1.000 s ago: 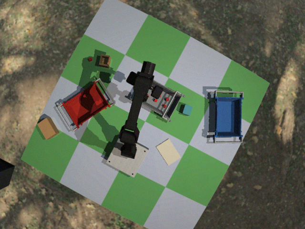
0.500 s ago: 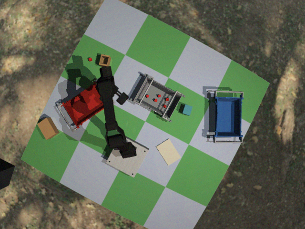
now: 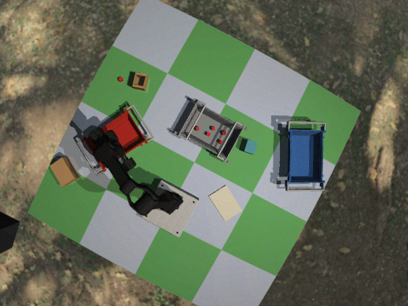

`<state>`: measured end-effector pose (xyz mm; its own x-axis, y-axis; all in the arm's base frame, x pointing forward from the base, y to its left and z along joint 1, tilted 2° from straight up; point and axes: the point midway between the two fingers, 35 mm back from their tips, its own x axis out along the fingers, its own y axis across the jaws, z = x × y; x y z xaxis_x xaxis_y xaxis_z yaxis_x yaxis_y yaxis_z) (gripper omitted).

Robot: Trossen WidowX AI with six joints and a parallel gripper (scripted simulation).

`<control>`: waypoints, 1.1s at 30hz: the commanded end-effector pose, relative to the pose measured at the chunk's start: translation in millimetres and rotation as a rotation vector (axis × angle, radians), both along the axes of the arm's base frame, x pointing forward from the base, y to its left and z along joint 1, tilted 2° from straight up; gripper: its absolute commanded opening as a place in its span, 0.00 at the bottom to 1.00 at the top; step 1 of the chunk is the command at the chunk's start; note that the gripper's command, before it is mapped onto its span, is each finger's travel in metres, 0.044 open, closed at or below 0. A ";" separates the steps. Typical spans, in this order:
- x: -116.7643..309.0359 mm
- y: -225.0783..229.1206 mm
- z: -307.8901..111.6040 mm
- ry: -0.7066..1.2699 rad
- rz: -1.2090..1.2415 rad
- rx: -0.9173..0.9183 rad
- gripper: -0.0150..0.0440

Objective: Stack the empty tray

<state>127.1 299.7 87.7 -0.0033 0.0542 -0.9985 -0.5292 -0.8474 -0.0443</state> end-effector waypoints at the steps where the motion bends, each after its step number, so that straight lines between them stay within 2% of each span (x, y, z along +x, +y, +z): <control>1: -20.1 1.6 -7.1 0.001 -0.044 0.000 1.00; 8: -19.8 2.6 -12.4 0.001 -0.044 0.000 1.00; 21: -18.9 6.8 -83.4 0.001 -0.044 0.000 1.00; 28: -19.2 6.2 -91.9 0.001 -0.044 0.000 1.00; 33: -19.2 6.2 -91.9 0.001 -0.044 0.000 0.88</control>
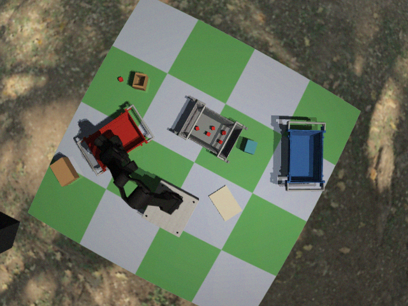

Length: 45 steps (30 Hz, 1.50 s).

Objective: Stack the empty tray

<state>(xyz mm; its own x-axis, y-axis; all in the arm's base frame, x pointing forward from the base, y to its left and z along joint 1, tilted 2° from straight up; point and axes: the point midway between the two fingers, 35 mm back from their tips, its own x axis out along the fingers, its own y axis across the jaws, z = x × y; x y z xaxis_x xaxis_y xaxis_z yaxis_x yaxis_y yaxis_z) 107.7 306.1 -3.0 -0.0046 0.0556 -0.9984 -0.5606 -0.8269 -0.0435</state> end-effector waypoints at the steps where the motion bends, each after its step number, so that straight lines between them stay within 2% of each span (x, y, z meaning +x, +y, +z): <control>1: 0.2 -0.2 -1.2 -0.003 -0.006 -0.001 0.85; 9: 0.2 -0.2 -1.2 -0.003 -0.006 -0.001 0.65; 40: 0.2 -0.2 -1.2 -0.003 -0.006 -0.001 0.30; 45: 1.0 0.8 15.4 -0.003 -0.006 -0.001 0.25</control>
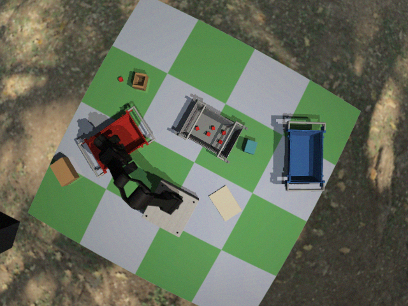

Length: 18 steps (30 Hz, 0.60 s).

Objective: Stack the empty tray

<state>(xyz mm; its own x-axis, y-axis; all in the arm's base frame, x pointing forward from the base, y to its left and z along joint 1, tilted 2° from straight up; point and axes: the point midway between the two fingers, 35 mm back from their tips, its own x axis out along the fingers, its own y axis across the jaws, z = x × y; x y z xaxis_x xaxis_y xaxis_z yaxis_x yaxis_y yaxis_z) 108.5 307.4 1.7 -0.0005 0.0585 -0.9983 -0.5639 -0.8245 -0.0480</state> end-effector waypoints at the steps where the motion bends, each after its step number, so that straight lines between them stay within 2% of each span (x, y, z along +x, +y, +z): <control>1: 0.3 -0.4 17.2 0.001 -0.002 -0.004 0.25; 9: -0.3 -5.3 73.1 0.001 -0.002 -0.004 0.25; 18: -0.4 -5.5 74.4 0.001 -0.002 -0.004 0.25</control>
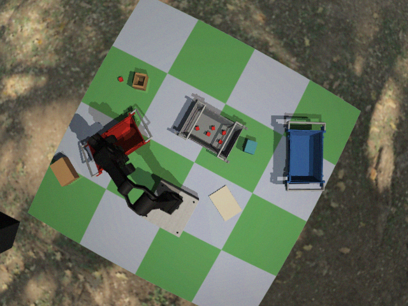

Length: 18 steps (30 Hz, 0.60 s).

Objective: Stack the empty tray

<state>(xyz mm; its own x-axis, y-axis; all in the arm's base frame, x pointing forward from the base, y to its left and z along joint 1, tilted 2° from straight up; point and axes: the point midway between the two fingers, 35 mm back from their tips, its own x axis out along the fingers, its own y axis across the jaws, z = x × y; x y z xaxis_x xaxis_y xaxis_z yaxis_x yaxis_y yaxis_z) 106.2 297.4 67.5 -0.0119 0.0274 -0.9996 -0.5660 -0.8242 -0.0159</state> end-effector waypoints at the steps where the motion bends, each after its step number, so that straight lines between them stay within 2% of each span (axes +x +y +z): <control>1: 2.0 4.6 8.6 -0.011 0.000 0.028 0.25; 6: 3.2 7.2 20.4 -0.011 0.000 0.028 0.25; 18: 6.2 12.1 78.5 -0.011 0.000 0.029 0.25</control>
